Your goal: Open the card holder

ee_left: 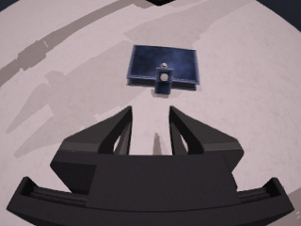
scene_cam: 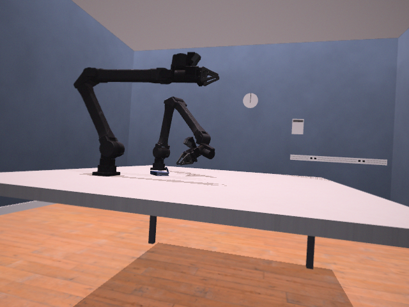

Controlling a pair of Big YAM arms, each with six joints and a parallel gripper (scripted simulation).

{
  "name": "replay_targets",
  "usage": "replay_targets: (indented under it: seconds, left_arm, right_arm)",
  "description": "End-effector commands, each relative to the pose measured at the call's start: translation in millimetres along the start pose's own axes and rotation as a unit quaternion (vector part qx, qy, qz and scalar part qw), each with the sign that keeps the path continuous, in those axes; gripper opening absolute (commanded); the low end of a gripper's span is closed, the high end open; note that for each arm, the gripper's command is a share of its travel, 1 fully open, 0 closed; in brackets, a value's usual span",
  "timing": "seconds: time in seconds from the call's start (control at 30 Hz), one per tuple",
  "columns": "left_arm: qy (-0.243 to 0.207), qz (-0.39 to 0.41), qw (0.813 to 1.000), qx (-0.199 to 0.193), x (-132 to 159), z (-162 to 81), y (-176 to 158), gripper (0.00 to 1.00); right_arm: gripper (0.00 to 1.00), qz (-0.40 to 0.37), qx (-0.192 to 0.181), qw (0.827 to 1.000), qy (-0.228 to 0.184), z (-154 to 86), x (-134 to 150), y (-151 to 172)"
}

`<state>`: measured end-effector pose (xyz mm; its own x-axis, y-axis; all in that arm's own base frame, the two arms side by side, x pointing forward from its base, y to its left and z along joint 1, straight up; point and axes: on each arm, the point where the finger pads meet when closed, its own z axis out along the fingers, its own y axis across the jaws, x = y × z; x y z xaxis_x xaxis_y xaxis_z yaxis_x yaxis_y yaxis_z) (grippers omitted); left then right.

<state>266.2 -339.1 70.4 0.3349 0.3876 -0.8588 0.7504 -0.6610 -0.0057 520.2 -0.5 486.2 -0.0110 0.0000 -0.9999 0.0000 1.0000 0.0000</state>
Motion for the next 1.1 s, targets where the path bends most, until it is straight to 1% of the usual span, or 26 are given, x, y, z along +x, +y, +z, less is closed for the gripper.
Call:
replay_targets:
  seconds: [0.0, 0.1, 0.17, 0.2, 0.23, 0.27, 0.33, 0.4, 0.47, 0.5, 0.57, 0.63, 0.67, 0.73, 0.77, 0.8, 1.07]
  left_arm:
    - [-0.014, 0.047, 0.999, 0.018, -10, 6, 11, 0.36]
    - [-0.027, 0.049, 0.998, 0.023, -14, 10, 8, 0.36]
    - [-0.027, 0.049, 0.998, 0.023, -14, 10, 8, 0.36]
    - [-0.03, 0.052, 0.998, 0.02, -17, 7, 7, 0.36]
    - [-0.032, 0.055, 0.998, 0.022, -21, 9, 7, 0.36]
    - [-0.037, 0.045, 0.998, 0.031, -14, 16, 5, 0.36]
    - [-0.042, 0.042, 0.998, 0.036, -13, 21, 2, 0.36]
    - [-0.044, 0.039, 0.998, 0.037, -14, 22, 1, 0.36]
    - [-0.044, 0.037, 0.998, 0.035, -19, 19, -6, 0.36]
    - [-0.047, 0.017, 0.998, 0.046, -8, 28, -16, 0.36]
    - [-0.046, 0.012, 0.998, 0.043, -4, 27, -16, 0.36]
    - [-0.044, 0.023, 0.998, 0.035, -10, 21, -11, 0.36]
    - [-0.043, 0.029, 0.998, 0.036, -14, 26, -15, 0.36]
    - [-0.043, 0.029, 0.998, 0.036, -14, 26, -15, 0.36]
    - [-0.041, 0.028, 0.998, 0.033, -17, 28, -8, 0.36]
    - [-0.041, 0.028, 0.998, 0.033, -19, 29, -13, 0.36]
    - [-0.041, 0.03, 0.998, 0.031, -22, 43, -13, 0.36]
  right_arm:
    - [0.36, 0.0, 0.0, 1.0, -0.023, -1, -26, 0]
    - [0.36, 0.0, 0.0, 1.0, -0.023, -1, -26, 0]
    - [0.36, 0.0, 0.0, 1.0, -0.023, -1, -26, 0]
    - [0.36, 0.0, 0.0, 1.0, -0.023, -1, -26, 0]
    - [0.36, 0.0, 0.0, 1.0, -0.023, -1, -26, 0]
    - [0.36, 0.0, 0.0, 1.0, -0.023, -1, -26, 0]
    - [0.36, 0.0, 0.0, 1.0, -0.023, -1, -26, 0]
    - [0.36, 0.0, 0.0, 1.0, -0.023, -1, -26, 0]
    - [0.36, 0.0, 0.0, 1.0, -0.023, -1, -26, 0]
    - [0.36, 0.0, 0.0, 1.0, -0.023, -1, -26, 0]
    - [0.36, 0.0, 0.0, 1.0, -0.023, -1, -26, 0]
    - [0.36, 0.0, 0.0, 1.0, -0.023, -1, -26, 0]
    - [0.36, 0.0, 0.0, 1.0, -0.023, -1, -26, 0]
    - [0.36, 0.0, 0.0, 1.0, -0.023, -1, -26, 0]
    - [0.36, 0.0, 0.0, 1.0, -0.023, -1, -26, 0]
    - [0.36, 0.0, 0.0, 1.0, -0.023, -1, -26, 0]
    - [0.36, 0.0, 0.0, 1.0, -0.023, -1, -26, 0]
